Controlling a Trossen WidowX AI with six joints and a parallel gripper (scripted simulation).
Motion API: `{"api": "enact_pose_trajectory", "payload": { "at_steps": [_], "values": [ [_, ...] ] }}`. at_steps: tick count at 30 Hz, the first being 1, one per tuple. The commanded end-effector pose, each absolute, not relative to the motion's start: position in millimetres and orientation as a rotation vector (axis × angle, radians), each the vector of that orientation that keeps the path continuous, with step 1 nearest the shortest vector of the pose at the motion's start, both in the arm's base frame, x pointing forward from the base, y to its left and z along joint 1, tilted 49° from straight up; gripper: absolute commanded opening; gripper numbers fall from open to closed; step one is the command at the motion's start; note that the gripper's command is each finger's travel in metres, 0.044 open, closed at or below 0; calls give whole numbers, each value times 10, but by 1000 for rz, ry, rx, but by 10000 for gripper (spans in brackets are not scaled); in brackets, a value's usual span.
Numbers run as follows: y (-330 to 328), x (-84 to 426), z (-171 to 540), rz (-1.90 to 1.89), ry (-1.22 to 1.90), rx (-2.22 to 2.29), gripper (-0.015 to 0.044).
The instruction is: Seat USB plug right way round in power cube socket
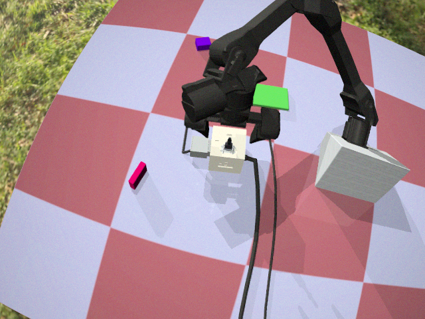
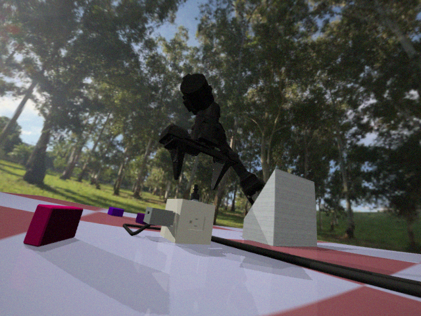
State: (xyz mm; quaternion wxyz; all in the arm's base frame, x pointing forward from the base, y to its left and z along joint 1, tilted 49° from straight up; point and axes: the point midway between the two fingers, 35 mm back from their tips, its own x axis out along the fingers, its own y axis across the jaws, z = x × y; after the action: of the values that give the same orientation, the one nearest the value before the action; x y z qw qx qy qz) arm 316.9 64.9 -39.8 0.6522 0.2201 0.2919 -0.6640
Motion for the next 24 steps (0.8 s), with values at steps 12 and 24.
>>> {"api": "enact_pose_trajectory", "payload": {
  "at_steps": [12, 24],
  "values": [
    [612, 3161, -423, -1511, 663, 498, 335],
    [612, 3161, -423, -1511, 663, 498, 20]
  ]
}}
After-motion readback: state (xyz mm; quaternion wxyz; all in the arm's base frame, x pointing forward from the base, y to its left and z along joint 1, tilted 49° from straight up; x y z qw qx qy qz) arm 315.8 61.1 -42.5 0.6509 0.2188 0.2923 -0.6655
